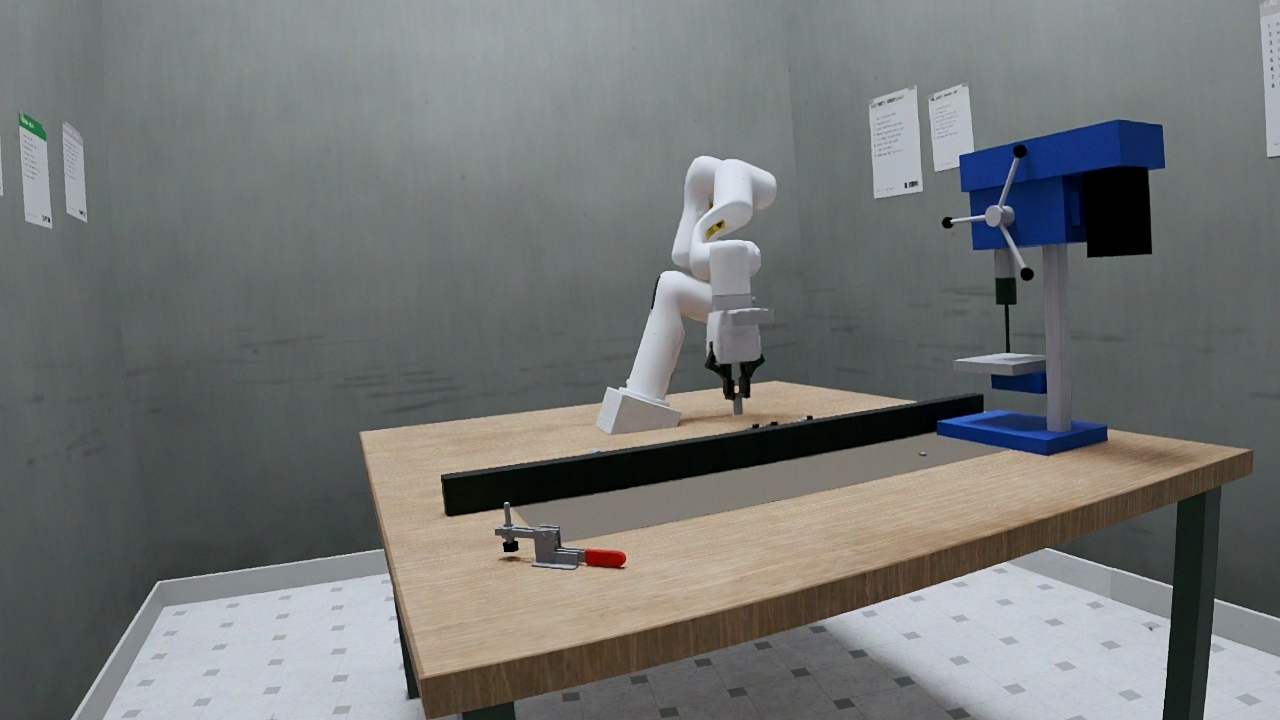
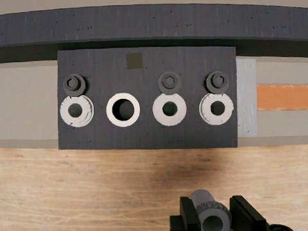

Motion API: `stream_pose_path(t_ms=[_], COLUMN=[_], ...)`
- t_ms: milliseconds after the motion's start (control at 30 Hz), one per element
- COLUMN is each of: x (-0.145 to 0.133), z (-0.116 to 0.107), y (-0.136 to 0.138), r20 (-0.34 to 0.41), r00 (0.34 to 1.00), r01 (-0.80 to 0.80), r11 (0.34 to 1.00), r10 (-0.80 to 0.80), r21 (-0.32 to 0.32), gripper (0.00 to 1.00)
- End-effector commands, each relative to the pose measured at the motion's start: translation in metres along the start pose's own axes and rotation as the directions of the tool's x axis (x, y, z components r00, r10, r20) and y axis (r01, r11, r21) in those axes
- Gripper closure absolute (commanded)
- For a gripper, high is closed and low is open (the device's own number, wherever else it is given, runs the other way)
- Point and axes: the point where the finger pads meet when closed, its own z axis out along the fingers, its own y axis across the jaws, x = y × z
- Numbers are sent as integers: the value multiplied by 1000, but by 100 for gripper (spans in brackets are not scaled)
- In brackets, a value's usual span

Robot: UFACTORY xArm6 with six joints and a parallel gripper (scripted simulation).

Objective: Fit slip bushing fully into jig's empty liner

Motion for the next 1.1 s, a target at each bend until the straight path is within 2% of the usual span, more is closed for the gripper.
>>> stream_pose_path(t_ms=[0, 433, 1067], x=[1, 1, 1], z=[-8, -20, -20], y=[0, 0, 0], r20=[-3, -3, -3], r00=[1000, 1000, 1000], r01=[1, 1, 1], r11=[1000, 1000, 1000], r10=[-1, -1, -1], r21=[0, 0, 0], gripper=[74, 74, 74])
